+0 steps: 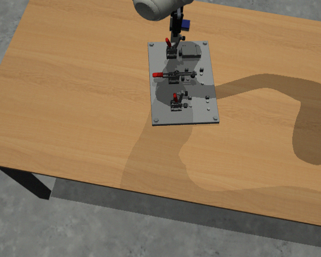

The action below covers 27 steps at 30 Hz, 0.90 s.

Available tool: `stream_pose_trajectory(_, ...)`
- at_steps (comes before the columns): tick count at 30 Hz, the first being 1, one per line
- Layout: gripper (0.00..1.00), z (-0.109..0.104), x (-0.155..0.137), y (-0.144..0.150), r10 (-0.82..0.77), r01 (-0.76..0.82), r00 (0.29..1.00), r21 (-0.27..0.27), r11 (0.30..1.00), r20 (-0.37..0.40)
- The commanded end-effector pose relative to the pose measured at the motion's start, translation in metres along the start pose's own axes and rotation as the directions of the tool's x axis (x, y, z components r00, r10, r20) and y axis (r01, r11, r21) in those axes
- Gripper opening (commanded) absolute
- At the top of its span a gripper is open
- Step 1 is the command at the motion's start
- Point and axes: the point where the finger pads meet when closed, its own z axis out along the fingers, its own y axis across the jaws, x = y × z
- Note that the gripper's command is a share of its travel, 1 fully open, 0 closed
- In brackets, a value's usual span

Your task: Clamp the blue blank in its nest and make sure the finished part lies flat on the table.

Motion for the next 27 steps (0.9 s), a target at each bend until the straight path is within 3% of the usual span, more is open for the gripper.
stream_pose_trajectory(1, 0.28, -0.023, 0.001, 0.002, 0.001, -0.001, 1.0, 0.002, 1.0, -0.008)
stream_pose_trajectory(8, 0.28, -0.047, 0.001, 0.002, 0.001, -0.001, 1.0, 0.002, 1.0, -0.008)
stream_pose_trajectory(27, 0.28, -0.048, 0.001, 0.008, 0.001, -0.001, 1.0, 0.002, 1.0, -0.008)
